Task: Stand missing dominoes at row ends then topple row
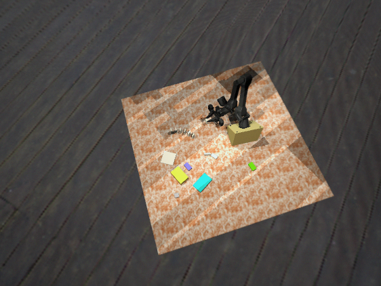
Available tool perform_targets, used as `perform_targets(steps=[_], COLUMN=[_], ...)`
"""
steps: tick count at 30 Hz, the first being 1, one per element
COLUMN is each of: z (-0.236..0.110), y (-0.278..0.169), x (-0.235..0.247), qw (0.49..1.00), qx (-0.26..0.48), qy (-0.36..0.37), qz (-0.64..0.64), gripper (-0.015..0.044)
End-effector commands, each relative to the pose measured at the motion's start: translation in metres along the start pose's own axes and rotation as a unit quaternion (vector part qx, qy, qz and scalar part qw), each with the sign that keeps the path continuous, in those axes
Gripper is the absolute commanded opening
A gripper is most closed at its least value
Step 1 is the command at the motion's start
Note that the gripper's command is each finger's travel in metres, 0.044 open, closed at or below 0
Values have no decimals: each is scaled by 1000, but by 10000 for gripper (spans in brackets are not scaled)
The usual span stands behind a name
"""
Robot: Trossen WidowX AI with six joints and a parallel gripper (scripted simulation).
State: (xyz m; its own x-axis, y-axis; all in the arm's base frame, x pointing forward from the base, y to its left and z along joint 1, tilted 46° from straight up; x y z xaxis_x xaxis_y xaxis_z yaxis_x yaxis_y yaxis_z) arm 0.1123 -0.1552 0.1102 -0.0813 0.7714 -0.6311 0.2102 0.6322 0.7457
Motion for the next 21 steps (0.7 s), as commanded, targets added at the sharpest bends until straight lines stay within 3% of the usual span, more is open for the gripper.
perform_targets(steps=[1, 21], z=[1, 2], y=[-10, -50], x=[-4, -9], qw=[1000, 1000], qx=[0, 2], qy=[2, 3], qz=[1, 3], gripper=[107, 107])
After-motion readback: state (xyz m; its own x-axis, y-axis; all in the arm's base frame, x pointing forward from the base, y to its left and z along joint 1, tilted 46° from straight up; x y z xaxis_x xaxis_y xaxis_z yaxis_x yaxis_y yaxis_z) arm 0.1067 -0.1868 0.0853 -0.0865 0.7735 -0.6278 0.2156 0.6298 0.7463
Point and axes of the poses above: the point midway between the two fingers, 35 mm back from their tips, its own z axis out along the fingers, its own x axis across the jaws, y = z × x, the point moved 8 cm from there along -z, back along the fingers, and after that the axes turned 5 degrees about z, right-handed, at the moved point
